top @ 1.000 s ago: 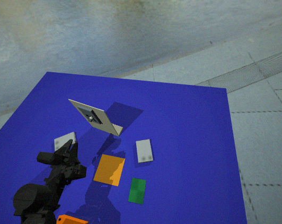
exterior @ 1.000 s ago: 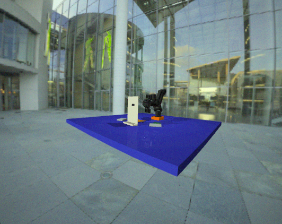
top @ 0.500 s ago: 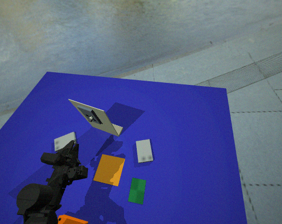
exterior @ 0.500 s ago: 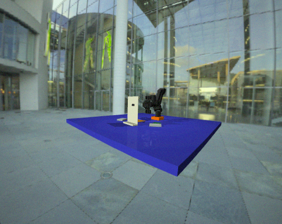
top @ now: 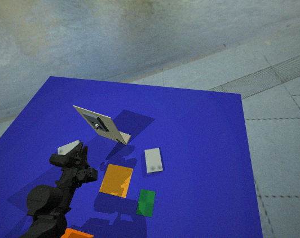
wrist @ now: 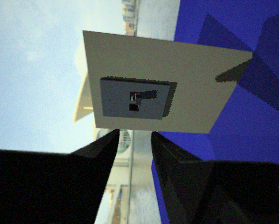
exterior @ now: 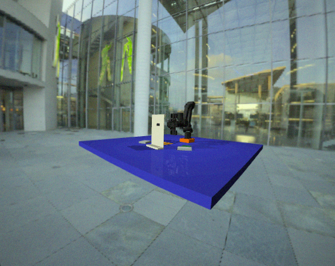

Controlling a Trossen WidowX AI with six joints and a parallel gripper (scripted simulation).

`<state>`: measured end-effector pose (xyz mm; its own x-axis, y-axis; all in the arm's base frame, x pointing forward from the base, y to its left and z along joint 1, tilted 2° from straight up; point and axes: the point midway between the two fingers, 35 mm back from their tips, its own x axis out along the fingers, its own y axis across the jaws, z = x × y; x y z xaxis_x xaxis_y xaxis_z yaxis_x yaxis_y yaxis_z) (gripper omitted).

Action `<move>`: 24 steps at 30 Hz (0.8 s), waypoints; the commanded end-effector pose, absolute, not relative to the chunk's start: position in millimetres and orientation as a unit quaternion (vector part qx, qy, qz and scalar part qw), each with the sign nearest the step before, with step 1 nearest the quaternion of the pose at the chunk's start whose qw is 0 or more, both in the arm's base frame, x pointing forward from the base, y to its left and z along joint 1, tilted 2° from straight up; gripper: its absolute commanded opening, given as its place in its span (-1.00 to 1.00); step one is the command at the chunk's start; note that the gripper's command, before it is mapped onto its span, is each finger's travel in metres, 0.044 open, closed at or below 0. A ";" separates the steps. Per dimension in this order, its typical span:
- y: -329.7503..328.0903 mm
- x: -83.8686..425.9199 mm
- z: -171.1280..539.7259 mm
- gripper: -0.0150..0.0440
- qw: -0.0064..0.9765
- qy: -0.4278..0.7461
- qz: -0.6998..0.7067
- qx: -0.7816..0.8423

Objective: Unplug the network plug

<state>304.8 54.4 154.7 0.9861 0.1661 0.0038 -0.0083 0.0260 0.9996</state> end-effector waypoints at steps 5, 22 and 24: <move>53.0 321.9 153.8 0.04 0.713 0.051 0.069 0.696; 50.8 344.9 153.3 0.04 0.713 0.048 0.073 0.696; 50.6 348.0 153.6 0.04 0.713 0.048 0.073 0.696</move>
<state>341.4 50.2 151.8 0.9856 0.1668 0.0277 -0.0320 0.0231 0.9992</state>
